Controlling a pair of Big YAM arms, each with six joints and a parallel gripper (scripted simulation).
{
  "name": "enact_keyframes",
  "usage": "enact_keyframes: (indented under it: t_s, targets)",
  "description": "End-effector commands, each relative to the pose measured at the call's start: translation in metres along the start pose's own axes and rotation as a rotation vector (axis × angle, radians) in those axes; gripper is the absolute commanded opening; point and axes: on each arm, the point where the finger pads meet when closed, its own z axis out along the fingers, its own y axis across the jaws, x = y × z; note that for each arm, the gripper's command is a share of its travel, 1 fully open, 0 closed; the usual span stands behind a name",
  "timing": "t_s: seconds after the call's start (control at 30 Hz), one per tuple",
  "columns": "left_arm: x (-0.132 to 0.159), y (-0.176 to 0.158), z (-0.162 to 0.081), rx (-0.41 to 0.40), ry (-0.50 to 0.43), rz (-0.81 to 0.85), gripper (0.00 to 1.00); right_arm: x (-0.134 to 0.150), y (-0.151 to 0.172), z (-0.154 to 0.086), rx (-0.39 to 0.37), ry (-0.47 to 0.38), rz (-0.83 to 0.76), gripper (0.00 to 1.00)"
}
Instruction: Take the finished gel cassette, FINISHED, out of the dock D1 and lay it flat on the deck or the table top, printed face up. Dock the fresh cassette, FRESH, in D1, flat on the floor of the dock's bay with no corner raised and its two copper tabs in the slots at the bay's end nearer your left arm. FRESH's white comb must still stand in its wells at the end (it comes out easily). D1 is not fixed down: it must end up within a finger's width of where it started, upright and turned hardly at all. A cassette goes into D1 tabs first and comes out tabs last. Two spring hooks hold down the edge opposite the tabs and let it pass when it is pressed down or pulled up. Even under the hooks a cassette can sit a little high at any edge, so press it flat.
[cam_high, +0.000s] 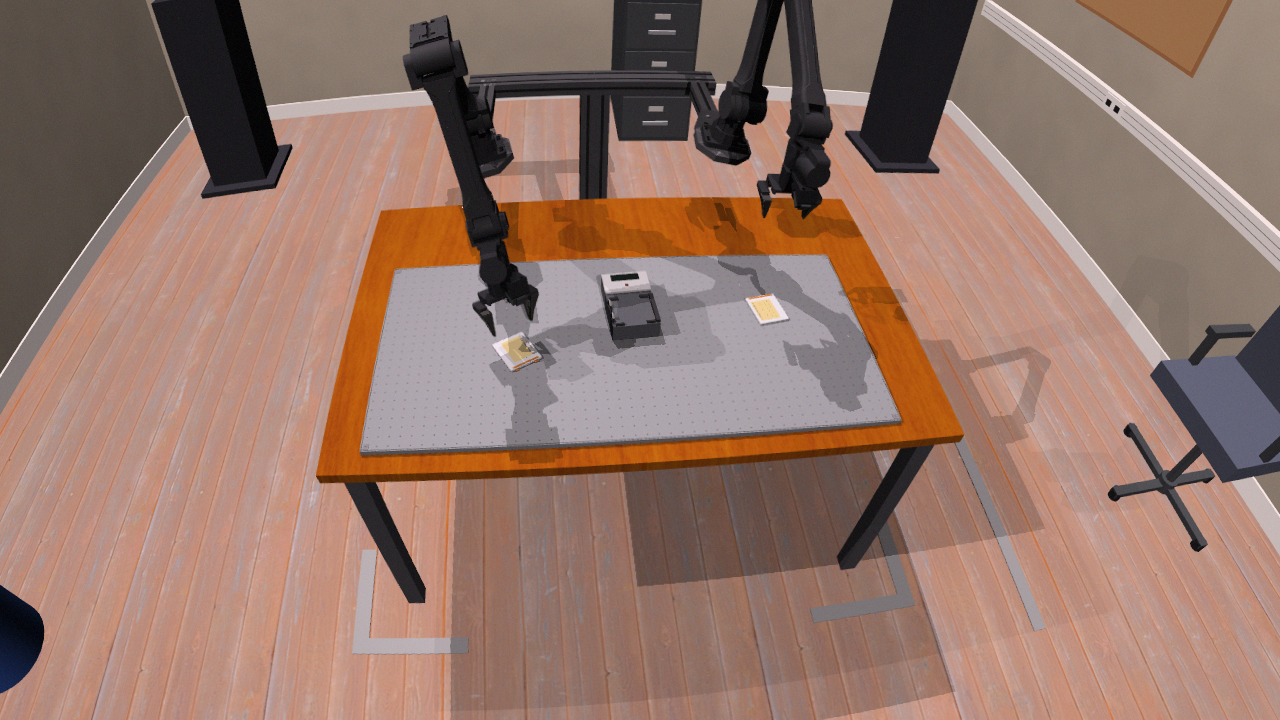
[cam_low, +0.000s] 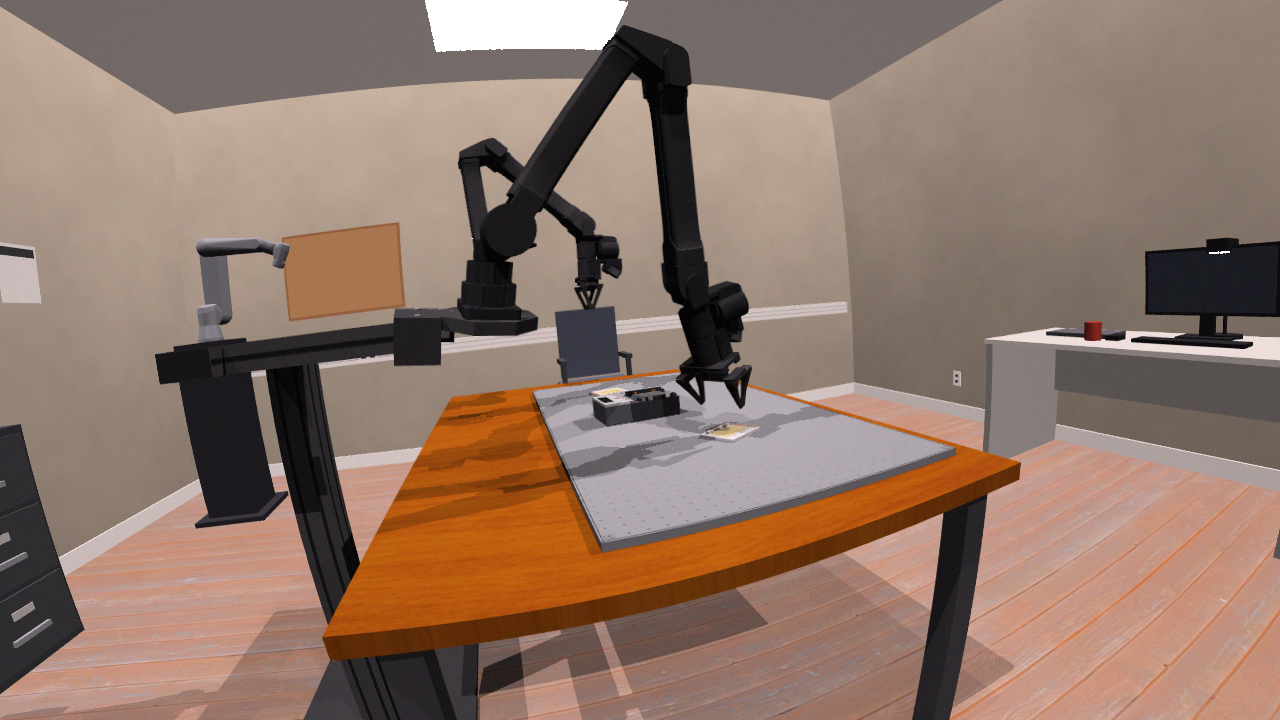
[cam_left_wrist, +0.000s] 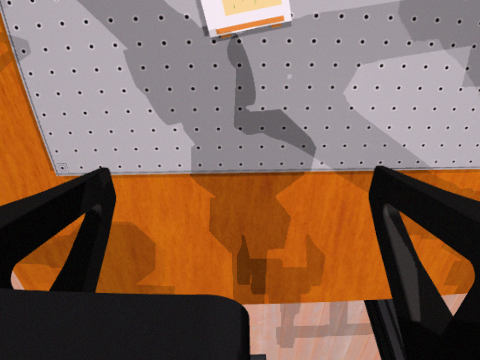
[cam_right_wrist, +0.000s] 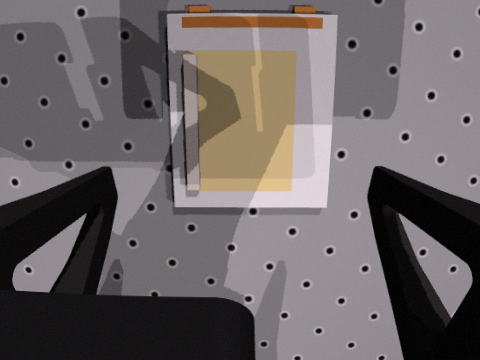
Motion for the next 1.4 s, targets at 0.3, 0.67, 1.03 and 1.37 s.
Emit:
enact_keyframes:
  t_s: [0.3, 0.67, 1.03, 1.37]
  targets:
    - [-0.017, 0.000, -0.013, -0.005, -0.033, -0.004, 1.00, -0.011, -0.012, 0.014, 0.015, -0.032, 0.006, 0.98]
    - [-0.017, 0.000, -0.013, -0.005, -0.033, -0.004, 1.00, -0.009, -0.013, 0.020, 0.015, -0.030, 0.003, 0.98]
    - [-0.017, 0.000, -0.013, -0.005, -0.033, -0.004, 1.00, -0.008, -0.013, 0.021, 0.015, -0.030, 0.003, 0.98]
    - [-0.017, 0.000, -0.013, -0.005, -0.033, -0.004, 1.00, -0.005, -0.013, 0.029, 0.015, -0.030, -0.002, 0.98]
